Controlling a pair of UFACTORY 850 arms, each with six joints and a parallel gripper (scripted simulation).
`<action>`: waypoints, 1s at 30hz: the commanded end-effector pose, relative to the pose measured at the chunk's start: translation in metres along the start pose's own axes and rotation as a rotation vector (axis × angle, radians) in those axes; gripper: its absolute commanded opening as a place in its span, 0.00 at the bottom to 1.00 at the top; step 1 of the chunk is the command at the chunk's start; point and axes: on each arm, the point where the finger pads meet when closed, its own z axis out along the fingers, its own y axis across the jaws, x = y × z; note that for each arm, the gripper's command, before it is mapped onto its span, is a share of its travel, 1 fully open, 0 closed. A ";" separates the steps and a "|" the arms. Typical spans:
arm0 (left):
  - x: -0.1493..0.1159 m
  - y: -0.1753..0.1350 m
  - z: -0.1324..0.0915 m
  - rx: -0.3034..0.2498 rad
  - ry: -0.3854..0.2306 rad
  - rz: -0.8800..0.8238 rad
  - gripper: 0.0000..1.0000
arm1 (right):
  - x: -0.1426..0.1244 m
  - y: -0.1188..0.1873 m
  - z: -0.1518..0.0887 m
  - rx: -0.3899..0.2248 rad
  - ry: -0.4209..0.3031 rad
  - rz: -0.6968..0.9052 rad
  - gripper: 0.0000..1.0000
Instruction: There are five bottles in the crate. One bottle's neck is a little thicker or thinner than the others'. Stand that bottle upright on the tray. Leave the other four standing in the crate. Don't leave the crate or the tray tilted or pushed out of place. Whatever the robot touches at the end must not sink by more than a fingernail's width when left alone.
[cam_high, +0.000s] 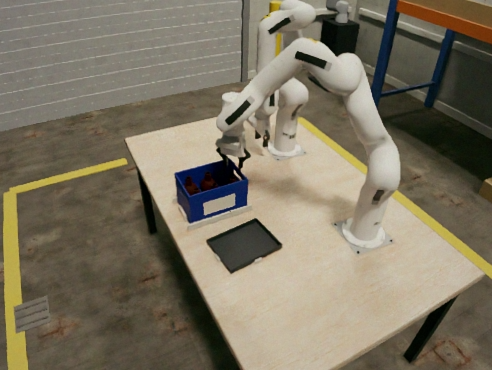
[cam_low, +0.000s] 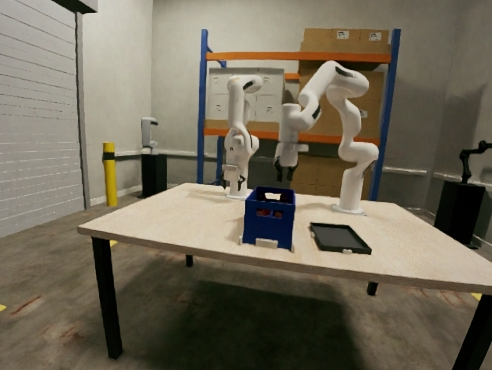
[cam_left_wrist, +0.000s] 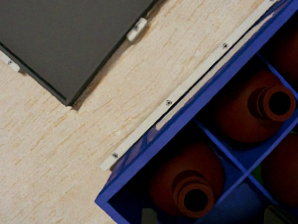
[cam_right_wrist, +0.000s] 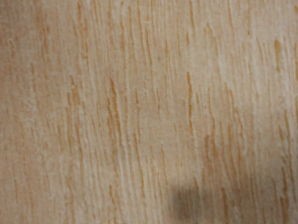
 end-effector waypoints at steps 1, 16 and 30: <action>0.000 0.001 0.003 -0.002 0.000 0.000 0.66 | 0.001 0.000 0.000 0.000 0.001 0.000 1.00; 0.000 0.001 0.020 -0.002 0.000 0.000 0.66 | 0.001 0.000 0.000 0.000 0.001 0.000 1.00; 0.000 0.001 0.033 -0.002 0.000 0.000 0.66 | 0.001 0.000 0.000 0.000 0.001 0.000 1.00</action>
